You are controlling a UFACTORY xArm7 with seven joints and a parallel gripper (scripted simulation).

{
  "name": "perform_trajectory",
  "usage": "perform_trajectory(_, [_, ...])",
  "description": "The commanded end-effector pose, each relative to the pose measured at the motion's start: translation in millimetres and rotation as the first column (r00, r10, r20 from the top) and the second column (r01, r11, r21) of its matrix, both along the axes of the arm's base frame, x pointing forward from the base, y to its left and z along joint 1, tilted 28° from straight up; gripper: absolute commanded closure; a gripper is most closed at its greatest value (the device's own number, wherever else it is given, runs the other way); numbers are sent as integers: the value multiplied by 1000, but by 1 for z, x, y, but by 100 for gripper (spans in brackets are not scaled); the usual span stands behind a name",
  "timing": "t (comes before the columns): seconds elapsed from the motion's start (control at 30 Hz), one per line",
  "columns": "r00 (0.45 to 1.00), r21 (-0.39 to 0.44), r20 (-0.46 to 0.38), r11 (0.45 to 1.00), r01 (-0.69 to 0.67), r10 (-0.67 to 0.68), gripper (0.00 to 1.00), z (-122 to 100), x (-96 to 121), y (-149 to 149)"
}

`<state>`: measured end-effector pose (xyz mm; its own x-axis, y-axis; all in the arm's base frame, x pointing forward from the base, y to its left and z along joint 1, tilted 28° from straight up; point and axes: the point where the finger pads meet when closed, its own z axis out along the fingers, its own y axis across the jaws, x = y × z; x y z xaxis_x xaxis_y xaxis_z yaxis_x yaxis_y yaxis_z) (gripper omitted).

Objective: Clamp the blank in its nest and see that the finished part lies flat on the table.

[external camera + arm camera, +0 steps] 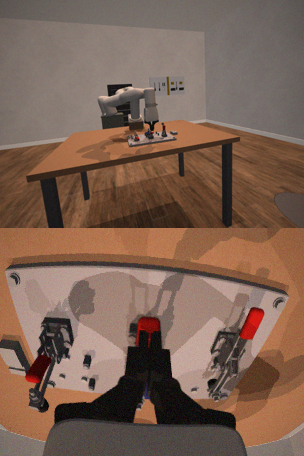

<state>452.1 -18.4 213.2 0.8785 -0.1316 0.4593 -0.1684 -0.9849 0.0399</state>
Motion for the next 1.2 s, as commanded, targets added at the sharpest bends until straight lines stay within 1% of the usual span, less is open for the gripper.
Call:
perform_trajectory(0.0, [1000, 0, 4, 1000, 0, 0, 100, 1, 1, 0])
perform_trajectory(1.17, [1000, 0, 4, 1000, 0, 0, 100, -3, 2, 0])
